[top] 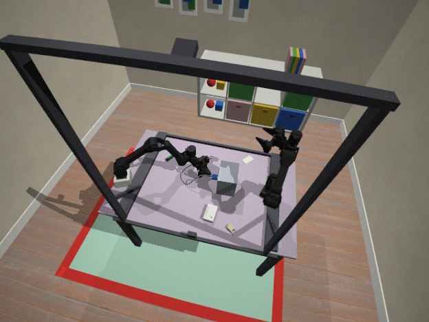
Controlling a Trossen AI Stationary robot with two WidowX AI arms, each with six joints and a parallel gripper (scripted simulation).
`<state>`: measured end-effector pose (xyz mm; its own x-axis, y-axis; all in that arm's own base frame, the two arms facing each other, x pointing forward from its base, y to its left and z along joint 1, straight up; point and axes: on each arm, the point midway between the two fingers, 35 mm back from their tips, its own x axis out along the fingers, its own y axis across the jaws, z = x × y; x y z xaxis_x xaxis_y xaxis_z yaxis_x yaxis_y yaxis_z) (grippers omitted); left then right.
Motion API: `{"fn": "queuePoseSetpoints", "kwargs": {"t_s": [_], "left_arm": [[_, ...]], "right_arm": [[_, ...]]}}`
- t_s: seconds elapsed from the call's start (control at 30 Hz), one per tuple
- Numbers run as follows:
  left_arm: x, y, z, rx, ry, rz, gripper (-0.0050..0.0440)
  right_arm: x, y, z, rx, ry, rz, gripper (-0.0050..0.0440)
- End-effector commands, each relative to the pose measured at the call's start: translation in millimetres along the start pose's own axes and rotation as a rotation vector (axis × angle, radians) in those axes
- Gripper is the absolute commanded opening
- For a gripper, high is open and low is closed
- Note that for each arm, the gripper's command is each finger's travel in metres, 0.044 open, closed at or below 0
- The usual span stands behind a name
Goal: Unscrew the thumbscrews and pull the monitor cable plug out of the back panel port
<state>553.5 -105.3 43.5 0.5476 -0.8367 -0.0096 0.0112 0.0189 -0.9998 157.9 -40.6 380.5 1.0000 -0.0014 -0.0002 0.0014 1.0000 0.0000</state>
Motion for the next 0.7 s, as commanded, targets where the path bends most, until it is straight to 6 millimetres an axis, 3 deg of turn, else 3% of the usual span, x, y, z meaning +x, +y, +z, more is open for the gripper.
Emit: {"fn": "queuePoseSetpoints", "kwargs": {"t_s": [0.0,0.47,0.53,0.67], "left_arm": [[1.6,-13.8,2.4,0.021,0.001,-0.015,0.0000],[1.6,-13.8,2.4,0.021,0.001,-0.015,0.0336],[1.6,-13.8,2.4,0.021,0.001,-0.015,0.0336],[1.6,-13.8,2.4,0.021,0.001,-0.015,0.0432]], "right_arm": [[-0.3,1.1,2.9,-0.006,-0.001,0.001,0.0440],[-0.3,1.1,2.9,-0.006,-0.001,0.001,0.0440],[-0.3,1.1,2.9,-0.006,-0.001,0.001,0.0440],[-0.3,1.1,2.9,-0.006,-0.001,0.001,0.0440]]}}
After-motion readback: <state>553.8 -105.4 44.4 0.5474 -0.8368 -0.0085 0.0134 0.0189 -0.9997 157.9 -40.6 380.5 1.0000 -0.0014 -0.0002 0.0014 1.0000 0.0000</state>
